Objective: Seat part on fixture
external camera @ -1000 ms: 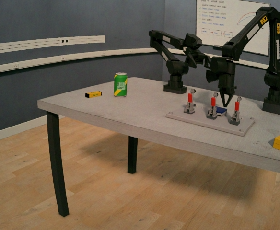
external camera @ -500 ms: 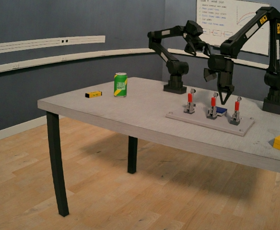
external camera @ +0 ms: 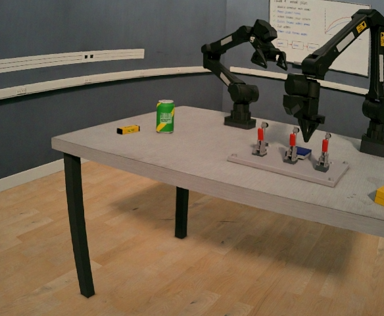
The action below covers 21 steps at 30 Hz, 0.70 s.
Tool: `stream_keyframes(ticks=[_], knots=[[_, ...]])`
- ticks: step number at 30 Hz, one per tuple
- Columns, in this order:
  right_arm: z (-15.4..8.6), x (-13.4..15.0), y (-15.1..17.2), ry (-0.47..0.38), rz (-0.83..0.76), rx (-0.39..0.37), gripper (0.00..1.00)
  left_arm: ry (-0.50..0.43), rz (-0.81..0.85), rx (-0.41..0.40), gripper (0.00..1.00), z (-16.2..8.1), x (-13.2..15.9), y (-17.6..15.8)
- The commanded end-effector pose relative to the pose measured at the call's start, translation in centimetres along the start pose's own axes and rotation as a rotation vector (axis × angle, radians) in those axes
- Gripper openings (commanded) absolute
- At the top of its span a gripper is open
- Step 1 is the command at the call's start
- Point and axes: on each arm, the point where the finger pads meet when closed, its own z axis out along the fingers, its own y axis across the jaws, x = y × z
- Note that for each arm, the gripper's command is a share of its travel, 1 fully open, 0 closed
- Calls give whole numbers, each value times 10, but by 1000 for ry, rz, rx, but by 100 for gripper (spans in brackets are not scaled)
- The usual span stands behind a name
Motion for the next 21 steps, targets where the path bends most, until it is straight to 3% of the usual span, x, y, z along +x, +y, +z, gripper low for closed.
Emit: stream_keyframes(ticks=[1, 9, 19, 21], knots=[[-27, -39, 3, -69, 8, -6, 100, -15, -234, -3, 0, -12, 1, -7], [-27, -42, 2, -83, 9, -5, 100, 11, -482, -8, 0, -6, 14, -18], [-27, -42, 2, -83, 9, -5, 100, 19, -503, -15, 0, -2, 17, -21], [-18, -29, 0, -54, 2, 0, 100, 20, -499, -15, 0, -2, 17, -21]])
